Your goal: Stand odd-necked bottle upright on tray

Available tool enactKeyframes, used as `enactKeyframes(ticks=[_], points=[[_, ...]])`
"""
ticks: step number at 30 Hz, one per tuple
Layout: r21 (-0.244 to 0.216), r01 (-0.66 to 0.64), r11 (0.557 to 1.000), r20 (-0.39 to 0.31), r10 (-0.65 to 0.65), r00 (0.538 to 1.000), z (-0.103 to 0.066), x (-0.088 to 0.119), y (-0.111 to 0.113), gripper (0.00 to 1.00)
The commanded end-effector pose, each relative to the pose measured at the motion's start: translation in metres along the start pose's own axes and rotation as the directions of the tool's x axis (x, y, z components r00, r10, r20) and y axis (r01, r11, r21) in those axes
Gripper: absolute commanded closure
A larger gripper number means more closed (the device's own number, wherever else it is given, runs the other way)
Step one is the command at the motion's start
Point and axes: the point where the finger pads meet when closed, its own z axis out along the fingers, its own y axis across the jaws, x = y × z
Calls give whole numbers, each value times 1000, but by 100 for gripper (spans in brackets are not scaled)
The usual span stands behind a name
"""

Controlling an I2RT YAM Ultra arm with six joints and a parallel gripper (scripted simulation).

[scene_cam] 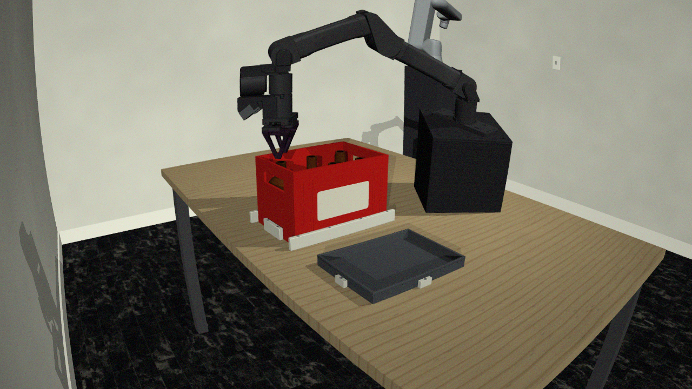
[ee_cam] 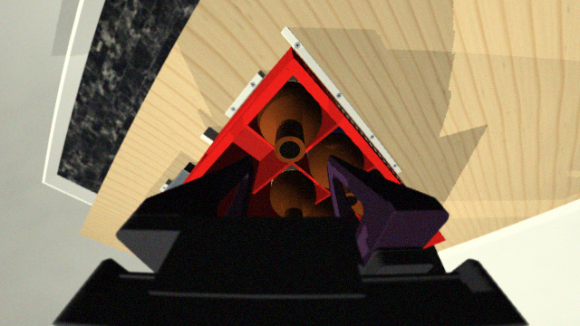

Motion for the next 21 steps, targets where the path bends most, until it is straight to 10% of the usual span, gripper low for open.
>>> enactKeyframes(ticks=[1,21], points=[[-18,-2,1000,36,3,999,-17,-8,4,39],[-10,-6,1000,15,7,1000,-8,-6,1,39]])
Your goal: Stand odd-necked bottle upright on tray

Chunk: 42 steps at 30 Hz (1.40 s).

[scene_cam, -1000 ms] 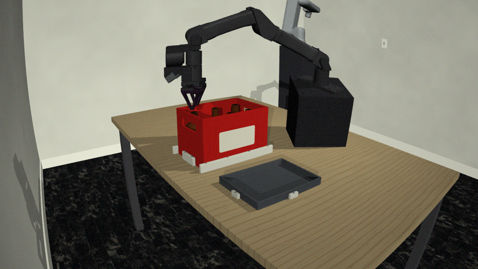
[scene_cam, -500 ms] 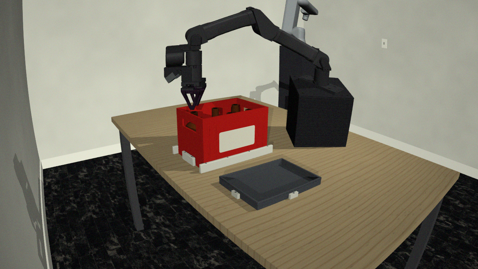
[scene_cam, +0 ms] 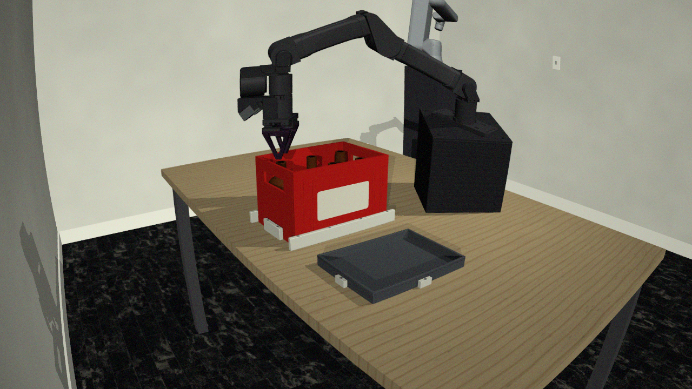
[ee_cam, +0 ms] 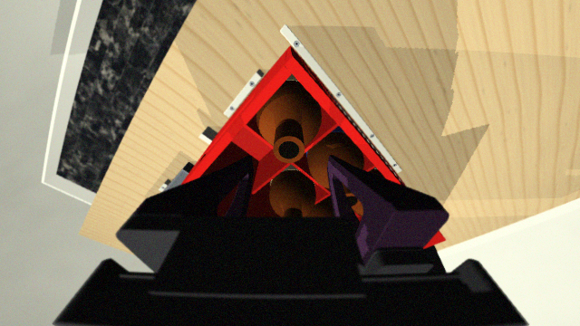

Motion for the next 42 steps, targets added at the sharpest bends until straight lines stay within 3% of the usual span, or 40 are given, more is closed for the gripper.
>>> enactKeyframes(ticks=[1,4,42], points=[[-14,-5,1000,25,5,1000,-12,-8,2,39],[-20,-1,1000,39,2,999,-20,-10,4,39],[-20,-2,1000,39,2,999,-19,-10,4,39]])
